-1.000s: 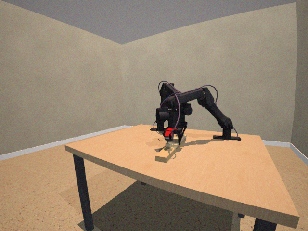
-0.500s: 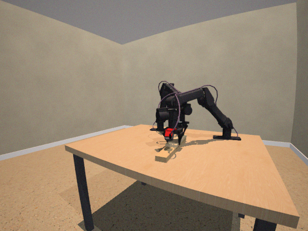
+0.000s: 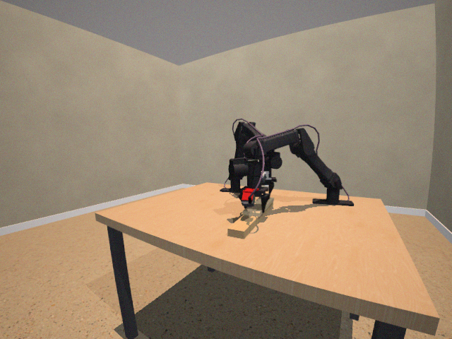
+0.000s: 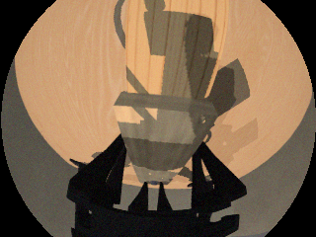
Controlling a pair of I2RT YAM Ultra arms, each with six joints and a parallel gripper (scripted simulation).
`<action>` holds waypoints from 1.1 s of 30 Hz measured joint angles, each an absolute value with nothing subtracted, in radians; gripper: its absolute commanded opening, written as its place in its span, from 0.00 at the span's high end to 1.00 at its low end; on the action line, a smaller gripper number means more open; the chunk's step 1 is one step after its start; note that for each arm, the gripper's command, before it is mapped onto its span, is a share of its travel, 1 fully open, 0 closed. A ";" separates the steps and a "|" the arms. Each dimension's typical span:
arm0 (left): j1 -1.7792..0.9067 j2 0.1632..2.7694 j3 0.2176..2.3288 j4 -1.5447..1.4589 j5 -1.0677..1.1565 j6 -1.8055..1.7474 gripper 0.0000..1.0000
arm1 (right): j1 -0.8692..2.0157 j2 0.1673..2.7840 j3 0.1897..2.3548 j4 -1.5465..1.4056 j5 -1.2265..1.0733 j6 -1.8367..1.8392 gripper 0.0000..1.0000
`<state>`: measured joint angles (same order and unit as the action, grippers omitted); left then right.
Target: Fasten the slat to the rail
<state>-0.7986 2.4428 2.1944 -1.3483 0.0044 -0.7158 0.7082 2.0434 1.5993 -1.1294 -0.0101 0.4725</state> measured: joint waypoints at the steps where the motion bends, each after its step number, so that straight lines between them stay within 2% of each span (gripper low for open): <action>1: -0.799 2.443 2.194 -1.348 0.004 -0.716 0.28 | 0.708 2.043 1.600 -1.129 -0.010 0.426 0.66; 33: -0.799 2.443 2.194 -1.348 0.004 -0.716 0.28 | 0.708 2.043 1.600 -1.132 0.007 -1.006 0.66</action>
